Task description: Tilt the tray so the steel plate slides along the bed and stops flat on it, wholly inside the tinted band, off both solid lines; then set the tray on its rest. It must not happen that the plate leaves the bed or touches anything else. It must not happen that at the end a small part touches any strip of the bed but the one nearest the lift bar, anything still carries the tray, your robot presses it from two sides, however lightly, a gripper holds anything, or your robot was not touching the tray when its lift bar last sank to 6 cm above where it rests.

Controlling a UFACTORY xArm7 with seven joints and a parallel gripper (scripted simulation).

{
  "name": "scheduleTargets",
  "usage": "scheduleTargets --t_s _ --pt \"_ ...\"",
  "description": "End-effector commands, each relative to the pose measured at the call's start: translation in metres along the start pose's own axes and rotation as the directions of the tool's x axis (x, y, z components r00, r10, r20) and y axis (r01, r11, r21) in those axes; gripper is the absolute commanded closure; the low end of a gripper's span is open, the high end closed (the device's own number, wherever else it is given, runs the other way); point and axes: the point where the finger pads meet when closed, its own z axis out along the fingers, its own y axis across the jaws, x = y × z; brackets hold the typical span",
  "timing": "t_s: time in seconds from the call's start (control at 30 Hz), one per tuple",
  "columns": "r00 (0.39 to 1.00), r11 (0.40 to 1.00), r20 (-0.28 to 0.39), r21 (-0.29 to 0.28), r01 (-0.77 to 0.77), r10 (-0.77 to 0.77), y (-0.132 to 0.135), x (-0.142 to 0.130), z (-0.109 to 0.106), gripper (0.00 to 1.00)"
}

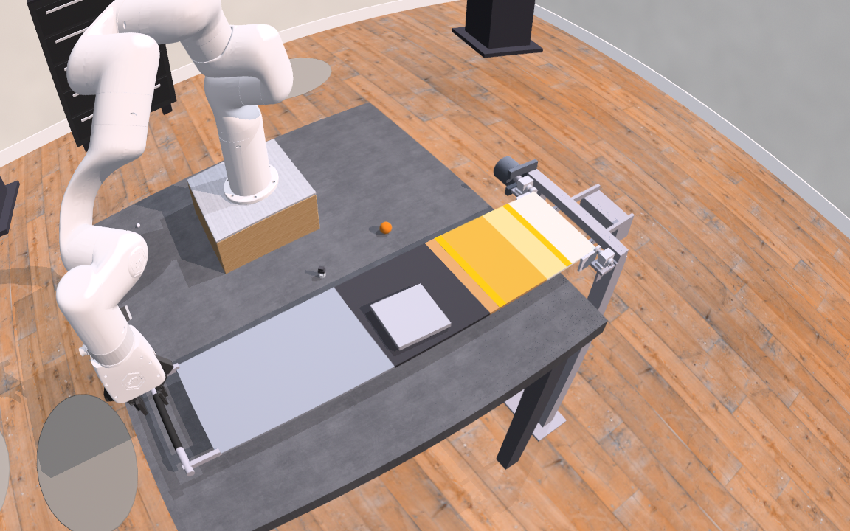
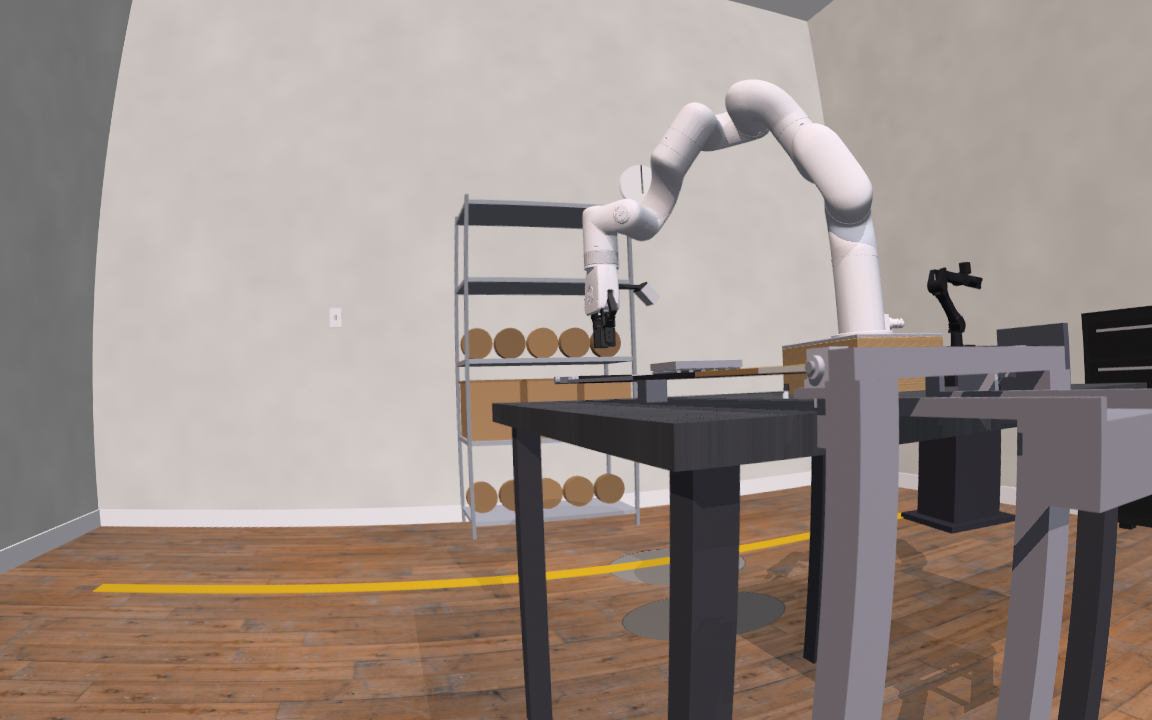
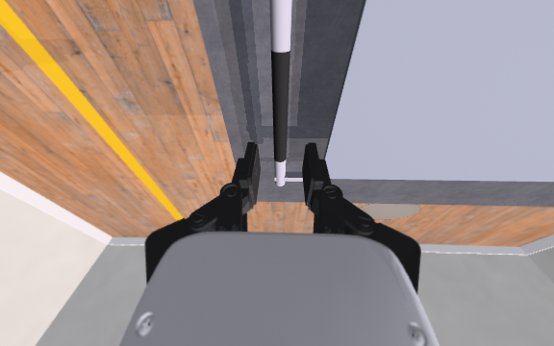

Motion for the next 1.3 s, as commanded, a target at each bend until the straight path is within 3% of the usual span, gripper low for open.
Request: scheduleTargets --t_s 0.0,0.67,1.27 --pt "1.0 1.0 0.004 0.003 0.0 0.0 -0.001 -0.001 -0.002 0.6" --pt "1.0 1.0 0.004 0.003 0.0 0.0 -0.001 -0.001 0.0 0.6" --pt "1.0 1.0 0.004 0.003 0.0 0.0 -0.002 -0.001 0.019 0.6"
